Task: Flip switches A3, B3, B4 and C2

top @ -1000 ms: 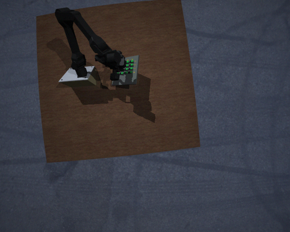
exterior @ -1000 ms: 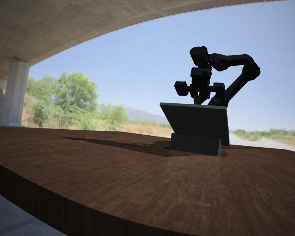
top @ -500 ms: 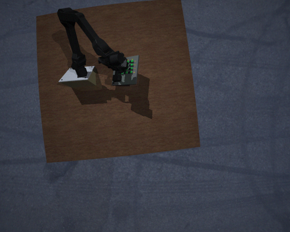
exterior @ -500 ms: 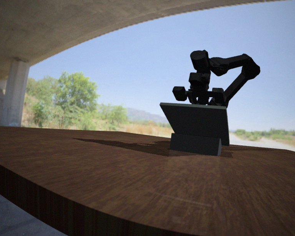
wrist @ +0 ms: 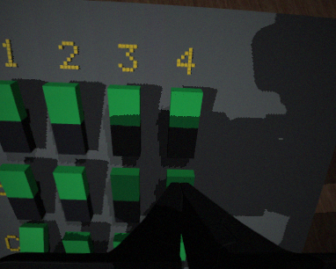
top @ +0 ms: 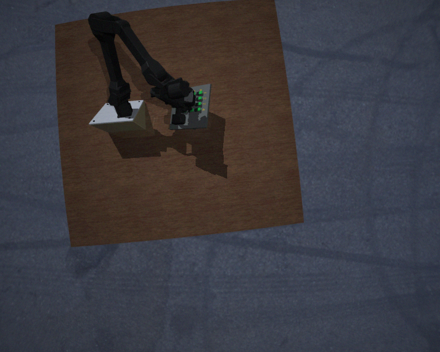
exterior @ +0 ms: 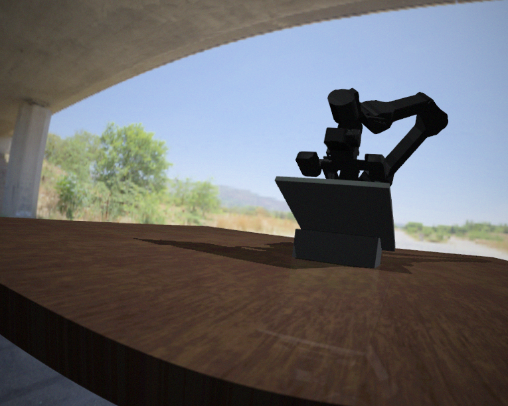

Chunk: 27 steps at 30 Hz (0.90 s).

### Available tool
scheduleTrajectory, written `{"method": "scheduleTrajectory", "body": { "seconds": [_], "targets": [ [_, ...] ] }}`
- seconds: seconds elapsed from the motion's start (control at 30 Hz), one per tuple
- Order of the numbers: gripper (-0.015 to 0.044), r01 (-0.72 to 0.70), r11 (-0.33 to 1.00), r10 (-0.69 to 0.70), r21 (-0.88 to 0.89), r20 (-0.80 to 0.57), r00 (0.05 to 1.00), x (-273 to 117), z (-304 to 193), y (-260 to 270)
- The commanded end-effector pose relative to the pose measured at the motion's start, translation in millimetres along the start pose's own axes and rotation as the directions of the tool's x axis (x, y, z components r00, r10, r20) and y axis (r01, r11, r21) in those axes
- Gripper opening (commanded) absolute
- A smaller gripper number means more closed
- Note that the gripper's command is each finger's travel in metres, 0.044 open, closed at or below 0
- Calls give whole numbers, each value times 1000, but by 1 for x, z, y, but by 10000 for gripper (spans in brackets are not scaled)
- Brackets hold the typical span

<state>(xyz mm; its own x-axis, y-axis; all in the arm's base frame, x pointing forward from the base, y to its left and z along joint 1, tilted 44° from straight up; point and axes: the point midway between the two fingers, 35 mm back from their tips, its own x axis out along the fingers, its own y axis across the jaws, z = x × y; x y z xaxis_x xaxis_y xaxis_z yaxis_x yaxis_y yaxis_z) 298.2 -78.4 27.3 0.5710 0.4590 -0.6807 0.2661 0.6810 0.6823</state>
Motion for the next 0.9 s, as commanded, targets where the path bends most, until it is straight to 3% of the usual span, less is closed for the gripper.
{"method": "scheduleTrajectory", "body": {
  "seconds": [0.0, 0.87],
  "targets": [
    [0, 3, 1000, -3, 3, 2, 1000, 0, 0, -1],
    [0, 3, 1000, -3, 3, 2, 1000, 3, 0, -1]
  ]
}}
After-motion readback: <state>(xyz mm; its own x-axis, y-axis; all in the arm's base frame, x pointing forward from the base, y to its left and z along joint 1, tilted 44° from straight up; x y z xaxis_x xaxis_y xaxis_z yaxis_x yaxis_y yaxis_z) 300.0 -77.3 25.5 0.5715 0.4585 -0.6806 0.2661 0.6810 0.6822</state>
